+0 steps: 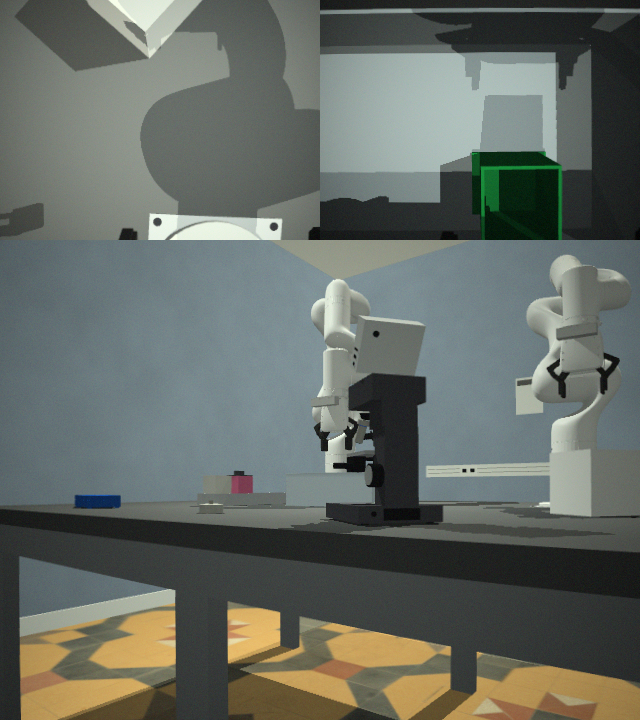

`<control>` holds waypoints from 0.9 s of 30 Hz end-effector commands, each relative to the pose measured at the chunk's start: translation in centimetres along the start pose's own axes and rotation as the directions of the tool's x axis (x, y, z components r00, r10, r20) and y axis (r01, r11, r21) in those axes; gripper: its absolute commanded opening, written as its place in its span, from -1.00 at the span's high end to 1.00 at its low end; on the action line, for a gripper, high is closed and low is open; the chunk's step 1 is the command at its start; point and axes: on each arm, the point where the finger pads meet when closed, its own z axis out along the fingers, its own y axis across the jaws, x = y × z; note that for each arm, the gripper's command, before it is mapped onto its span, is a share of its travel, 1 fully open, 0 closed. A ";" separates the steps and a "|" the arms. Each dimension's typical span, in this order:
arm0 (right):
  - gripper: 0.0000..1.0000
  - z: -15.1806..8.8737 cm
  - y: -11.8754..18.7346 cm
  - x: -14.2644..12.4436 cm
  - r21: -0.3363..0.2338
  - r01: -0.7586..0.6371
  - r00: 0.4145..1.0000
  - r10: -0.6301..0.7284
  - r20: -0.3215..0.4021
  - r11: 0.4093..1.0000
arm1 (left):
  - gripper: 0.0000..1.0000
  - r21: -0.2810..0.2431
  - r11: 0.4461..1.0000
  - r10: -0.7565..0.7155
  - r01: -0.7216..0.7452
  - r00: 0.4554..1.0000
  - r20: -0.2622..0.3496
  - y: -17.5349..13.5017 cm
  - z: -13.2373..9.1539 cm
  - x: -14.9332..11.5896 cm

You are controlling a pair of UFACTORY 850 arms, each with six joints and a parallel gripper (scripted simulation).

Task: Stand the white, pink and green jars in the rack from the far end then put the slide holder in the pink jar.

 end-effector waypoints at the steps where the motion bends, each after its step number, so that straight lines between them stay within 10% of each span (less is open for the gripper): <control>1: -1.00 0.5 0.0 0.1 0.001 0.000 1.000 0.000 -0.001 1.000 | -1.00 0.000 1.000 0.000 0.000 1.000 -0.001 0.0 -0.1 0.1; 27: -1.00 4.2 0.0 0.1 0.001 0.000 1.000 0.000 -0.001 1.000 | -1.00 0.000 1.000 0.000 0.000 1.000 -0.001 0.0 -0.1 0.1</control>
